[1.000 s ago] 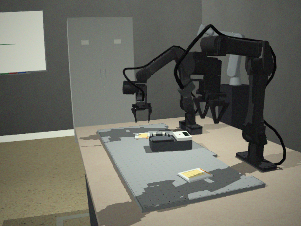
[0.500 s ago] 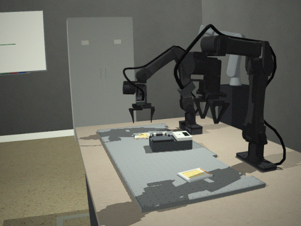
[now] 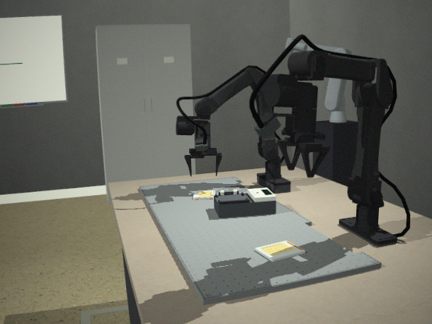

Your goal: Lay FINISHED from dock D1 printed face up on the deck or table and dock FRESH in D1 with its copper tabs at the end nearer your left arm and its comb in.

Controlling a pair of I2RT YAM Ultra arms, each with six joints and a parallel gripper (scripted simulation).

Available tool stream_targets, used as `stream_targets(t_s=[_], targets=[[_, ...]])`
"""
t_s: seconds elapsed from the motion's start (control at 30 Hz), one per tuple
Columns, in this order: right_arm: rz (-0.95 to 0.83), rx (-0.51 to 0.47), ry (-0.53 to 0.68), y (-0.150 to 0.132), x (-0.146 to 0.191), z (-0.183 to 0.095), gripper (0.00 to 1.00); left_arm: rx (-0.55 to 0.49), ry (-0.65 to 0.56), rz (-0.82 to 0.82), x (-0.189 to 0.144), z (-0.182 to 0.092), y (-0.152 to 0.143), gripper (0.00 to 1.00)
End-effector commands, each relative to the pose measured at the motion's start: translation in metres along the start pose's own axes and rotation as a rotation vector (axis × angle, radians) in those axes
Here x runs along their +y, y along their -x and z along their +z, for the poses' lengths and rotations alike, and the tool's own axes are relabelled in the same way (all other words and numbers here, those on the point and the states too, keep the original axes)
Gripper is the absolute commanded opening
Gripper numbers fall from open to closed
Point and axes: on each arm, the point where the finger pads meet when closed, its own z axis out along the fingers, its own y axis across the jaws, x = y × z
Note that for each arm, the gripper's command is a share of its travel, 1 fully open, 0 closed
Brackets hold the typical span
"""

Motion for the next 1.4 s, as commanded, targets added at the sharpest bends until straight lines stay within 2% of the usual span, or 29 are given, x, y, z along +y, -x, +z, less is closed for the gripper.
stream_targets(t_s=[0.0,1.37], targets=[[-0.004,-0.003,-0.005,-0.002,0.000,0.005,0.98,0.017,-0.001,-0.005,0.004,-0.015,0.002,1.00],[-0.003,0.000,0.009,-0.007,0.002,0.020,0.98,0.017,-0.001,-0.005,0.004,-0.015,0.002,1.00]])
